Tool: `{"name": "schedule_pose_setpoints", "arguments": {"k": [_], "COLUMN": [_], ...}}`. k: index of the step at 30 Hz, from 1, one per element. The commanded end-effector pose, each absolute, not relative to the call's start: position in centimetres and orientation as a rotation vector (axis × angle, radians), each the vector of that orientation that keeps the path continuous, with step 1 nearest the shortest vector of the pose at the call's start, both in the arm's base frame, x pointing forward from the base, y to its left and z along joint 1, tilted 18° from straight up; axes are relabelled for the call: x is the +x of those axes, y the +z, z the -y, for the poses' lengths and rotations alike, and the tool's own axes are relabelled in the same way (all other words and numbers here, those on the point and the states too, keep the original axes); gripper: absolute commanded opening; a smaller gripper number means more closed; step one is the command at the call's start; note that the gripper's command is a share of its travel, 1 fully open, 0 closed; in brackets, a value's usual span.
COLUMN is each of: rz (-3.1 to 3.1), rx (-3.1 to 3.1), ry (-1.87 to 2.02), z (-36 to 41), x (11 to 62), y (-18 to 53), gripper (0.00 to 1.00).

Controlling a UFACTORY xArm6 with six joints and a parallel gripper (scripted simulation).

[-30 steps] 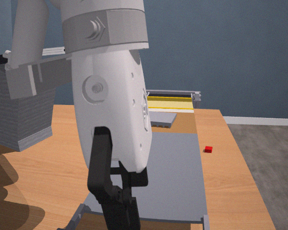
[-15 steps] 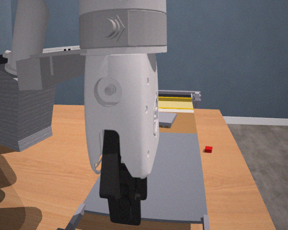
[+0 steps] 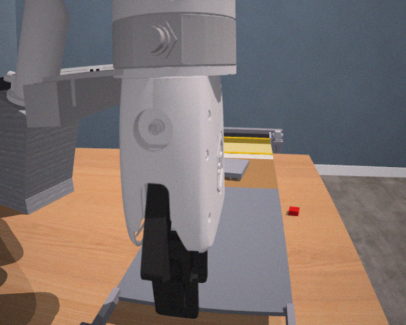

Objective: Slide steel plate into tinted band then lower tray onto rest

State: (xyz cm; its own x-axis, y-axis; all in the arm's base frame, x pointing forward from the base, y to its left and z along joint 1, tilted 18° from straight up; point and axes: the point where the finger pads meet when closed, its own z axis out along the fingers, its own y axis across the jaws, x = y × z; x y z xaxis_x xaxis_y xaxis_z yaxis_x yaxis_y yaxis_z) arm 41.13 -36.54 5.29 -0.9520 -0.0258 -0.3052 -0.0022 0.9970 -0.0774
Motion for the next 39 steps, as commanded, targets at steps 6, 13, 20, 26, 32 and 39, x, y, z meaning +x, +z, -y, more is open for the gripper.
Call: {"name": "schedule_pose_setpoints", "arguments": {"k": [6,13,20,26,32,39], "rz": [-2.826,-2.826,-2.826,-2.826,-2.826,-2.826], "rx": [-0.02,-0.02,-0.02,-0.02,-0.02,-0.02], "ry": [-0.113,-0.113,-0.113,-0.113,-0.113,-0.113], "z": [36.6,36.6,36.7,36.7,36.8,36.9], "x": [41.2,41.3,41.4,41.6,41.9,42.2], "y": [5.4,5.2,4.9,4.2,3.4,2.6], "gripper": [0.41,0.41,0.41,0.41,0.41,0.41]}}
